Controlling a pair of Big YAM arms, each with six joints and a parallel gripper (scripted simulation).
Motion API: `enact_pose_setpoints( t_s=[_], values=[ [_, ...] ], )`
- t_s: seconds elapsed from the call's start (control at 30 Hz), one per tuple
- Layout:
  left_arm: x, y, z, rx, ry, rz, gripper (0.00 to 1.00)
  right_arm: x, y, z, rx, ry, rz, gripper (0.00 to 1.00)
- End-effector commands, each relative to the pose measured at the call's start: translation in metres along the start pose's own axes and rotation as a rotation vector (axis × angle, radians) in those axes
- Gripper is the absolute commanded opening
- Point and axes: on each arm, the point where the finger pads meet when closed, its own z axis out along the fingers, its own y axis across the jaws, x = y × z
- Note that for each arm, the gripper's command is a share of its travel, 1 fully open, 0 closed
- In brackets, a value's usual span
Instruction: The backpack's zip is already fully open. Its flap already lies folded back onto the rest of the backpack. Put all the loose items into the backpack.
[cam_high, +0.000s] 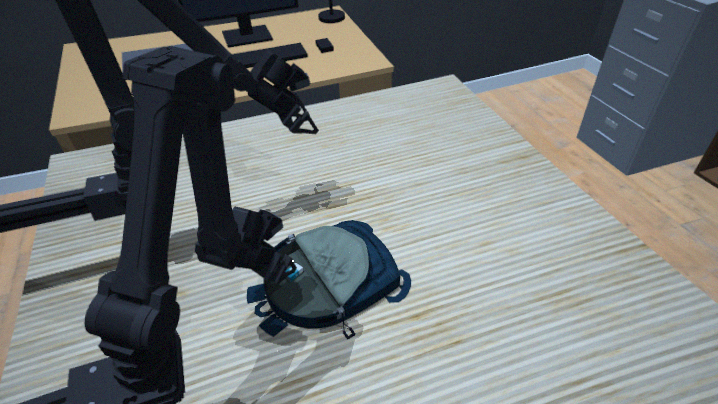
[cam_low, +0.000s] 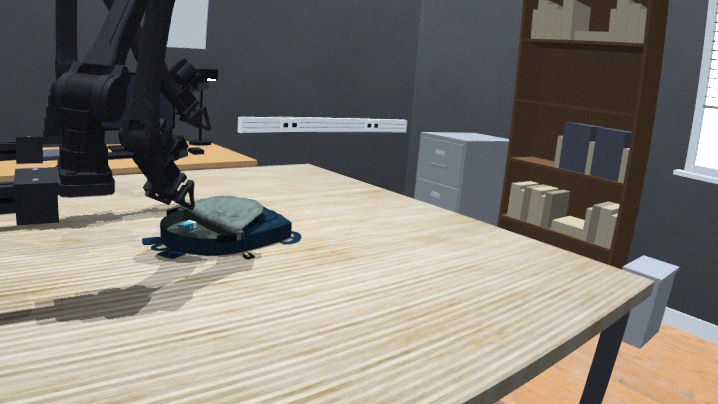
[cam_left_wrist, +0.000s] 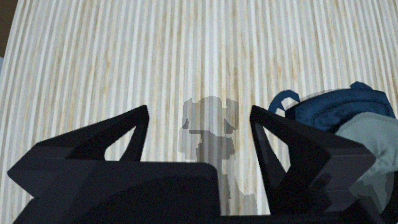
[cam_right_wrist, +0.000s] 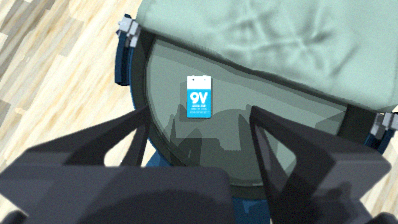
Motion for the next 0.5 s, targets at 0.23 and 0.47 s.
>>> enact_pose_setpoints(
  t_s=[0.23,0.47],
  values=[
    [-0.017,0.001,0.000,-0.002,-0.033,0.005,0.90,-0.004,0.006,-0.039,-0.009,-0.008,0.012,0.84],
    [-0.017,0.001,0.000,-0.002,-0.033,0.005,0.90,-0.004,0.006,-0.062,-0.009,-0.008,0.012,0.84]
  ],
)
